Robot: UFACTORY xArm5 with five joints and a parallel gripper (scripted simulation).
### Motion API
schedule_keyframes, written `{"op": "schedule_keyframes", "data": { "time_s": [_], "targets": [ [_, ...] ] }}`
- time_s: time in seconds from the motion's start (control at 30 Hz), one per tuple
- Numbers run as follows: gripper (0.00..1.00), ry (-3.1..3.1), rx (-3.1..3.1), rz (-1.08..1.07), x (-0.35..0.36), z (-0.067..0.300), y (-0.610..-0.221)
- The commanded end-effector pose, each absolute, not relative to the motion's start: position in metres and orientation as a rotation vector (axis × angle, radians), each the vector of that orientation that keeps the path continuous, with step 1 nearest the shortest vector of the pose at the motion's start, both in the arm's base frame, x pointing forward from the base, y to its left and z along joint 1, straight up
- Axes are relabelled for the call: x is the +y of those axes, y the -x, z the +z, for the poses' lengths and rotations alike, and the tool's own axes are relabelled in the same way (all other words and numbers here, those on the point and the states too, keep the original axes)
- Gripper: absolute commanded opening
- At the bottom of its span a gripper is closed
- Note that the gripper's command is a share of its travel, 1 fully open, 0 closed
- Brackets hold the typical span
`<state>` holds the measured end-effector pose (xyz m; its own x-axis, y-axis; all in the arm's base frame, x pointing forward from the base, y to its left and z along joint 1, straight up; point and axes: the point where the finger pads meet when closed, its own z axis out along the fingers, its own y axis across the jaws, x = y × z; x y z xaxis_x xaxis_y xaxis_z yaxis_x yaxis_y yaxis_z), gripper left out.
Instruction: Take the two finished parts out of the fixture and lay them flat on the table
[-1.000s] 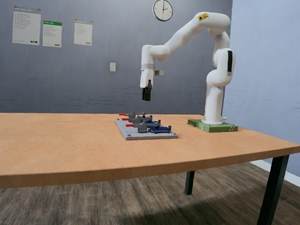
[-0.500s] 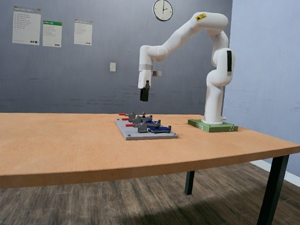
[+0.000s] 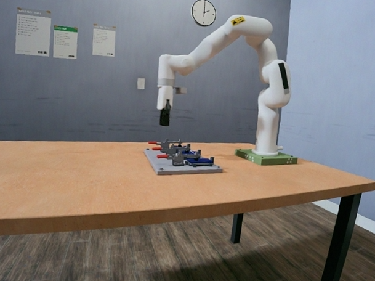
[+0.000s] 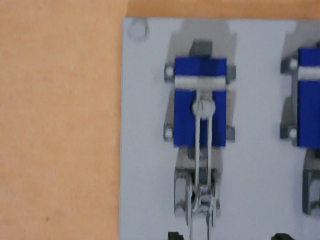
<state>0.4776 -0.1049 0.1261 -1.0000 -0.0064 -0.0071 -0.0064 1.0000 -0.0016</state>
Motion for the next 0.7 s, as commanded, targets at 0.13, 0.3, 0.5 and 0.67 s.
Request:
{"op": "schedule_keyframes", "data": {
  "time_s": [0.13, 0.3, 0.5, 0.67],
  "targets": [
    [0.48, 0.009, 3.136, -0.002, -0.106, 0.127, -0.510],
    [0.48, 0.009, 3.136, -0.002, -0.105, 0.127, -0.521],
    [0.48, 0.009, 3.136, -0.002, -0.105, 0.127, -0.522],
    [0.48, 0.009, 3.136, -0.002, -0.105, 0.126, -0.522]
  ]
}}
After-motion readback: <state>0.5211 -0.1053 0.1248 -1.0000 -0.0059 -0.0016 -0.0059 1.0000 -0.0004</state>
